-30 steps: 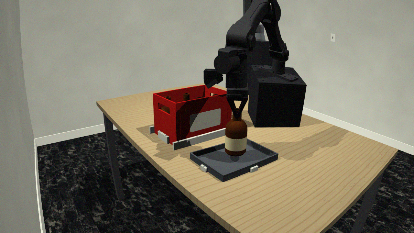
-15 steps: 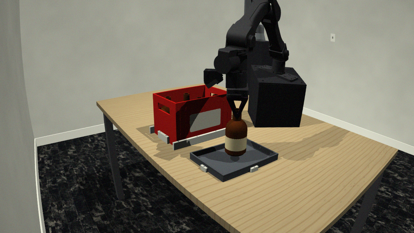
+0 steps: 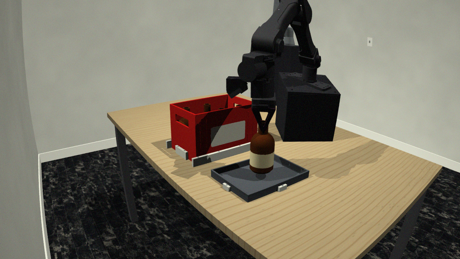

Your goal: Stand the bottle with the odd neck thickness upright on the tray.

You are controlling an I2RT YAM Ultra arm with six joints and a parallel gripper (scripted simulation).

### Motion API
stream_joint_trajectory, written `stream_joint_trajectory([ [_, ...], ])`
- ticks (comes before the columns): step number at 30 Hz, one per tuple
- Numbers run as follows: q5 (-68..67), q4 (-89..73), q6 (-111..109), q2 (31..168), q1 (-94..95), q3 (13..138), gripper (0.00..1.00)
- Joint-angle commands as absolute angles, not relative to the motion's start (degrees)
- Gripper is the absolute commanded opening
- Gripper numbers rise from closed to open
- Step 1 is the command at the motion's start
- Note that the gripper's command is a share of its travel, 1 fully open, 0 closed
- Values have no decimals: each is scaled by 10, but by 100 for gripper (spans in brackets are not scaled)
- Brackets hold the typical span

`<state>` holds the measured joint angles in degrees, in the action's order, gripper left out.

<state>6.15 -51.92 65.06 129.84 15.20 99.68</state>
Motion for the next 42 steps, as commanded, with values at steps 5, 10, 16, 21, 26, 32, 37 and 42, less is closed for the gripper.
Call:
stream_joint_trajectory([
  [5,55,-509,654,1279,157,1013,0],
  [10,55,-504,654,1281,156,996,0],
  [16,55,-506,654,1280,155,997,0],
  [21,55,-507,654,1280,155,996,0],
  [26,55,-507,654,1280,155,996,0],
  [32,55,-507,654,1280,155,996,0],
  [37,55,-507,654,1280,155,996,0],
  [42,55,-507,654,1280,155,996,0],
])
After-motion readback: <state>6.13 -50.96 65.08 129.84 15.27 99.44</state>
